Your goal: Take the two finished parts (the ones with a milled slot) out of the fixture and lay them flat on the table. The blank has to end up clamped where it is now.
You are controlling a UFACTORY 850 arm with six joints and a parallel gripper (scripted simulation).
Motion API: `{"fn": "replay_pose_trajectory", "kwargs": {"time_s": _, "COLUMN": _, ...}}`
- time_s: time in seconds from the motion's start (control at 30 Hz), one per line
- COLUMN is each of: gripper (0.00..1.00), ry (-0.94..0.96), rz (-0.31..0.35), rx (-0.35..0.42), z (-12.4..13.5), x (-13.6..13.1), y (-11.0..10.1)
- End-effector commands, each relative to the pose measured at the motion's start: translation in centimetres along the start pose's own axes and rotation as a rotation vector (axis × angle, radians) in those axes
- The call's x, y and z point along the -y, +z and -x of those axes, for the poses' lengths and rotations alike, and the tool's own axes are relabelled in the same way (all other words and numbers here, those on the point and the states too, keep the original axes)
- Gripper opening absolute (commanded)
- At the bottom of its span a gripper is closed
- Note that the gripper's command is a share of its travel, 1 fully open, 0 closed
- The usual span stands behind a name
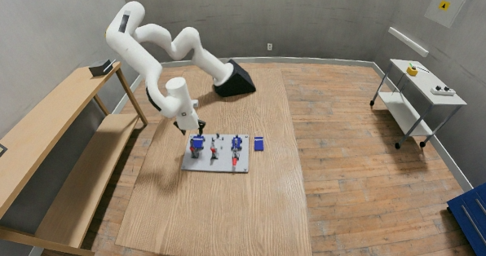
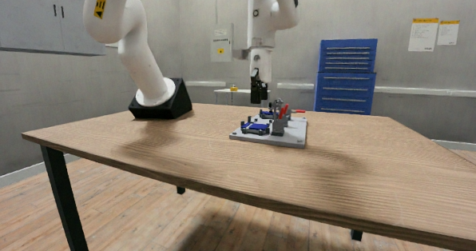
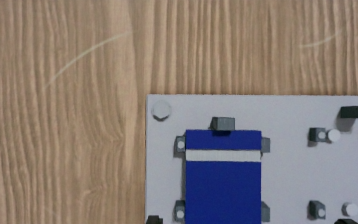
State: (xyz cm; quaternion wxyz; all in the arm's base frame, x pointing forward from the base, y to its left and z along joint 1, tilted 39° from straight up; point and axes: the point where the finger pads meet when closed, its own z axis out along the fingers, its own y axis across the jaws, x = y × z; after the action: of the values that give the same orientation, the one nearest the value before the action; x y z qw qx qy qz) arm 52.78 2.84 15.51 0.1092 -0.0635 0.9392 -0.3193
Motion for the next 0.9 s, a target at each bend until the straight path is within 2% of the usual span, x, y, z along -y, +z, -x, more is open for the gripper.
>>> {"fn": "replay_pose_trajectory", "kwargs": {"time_s": 0.0, "gripper": 1.00, "ry": 0.001, "rz": 0.000, "rx": 0.003, "z": -0.9, "x": 0.0, "y": -0.1}}
{"fn": "replay_pose_trajectory", "kwargs": {"time_s": 0.5, "gripper": 1.00, "ry": 0.001, "rz": 0.000, "rx": 0.003, "z": -1.2, "x": 0.0, "y": 0.0}}
{"fn": "replay_pose_trajectory", "kwargs": {"time_s": 0.87, "gripper": 1.00, "ry": 0.001, "rz": 0.000, "rx": 0.003, "z": -1.2, "x": 0.0, "y": 1.6}}
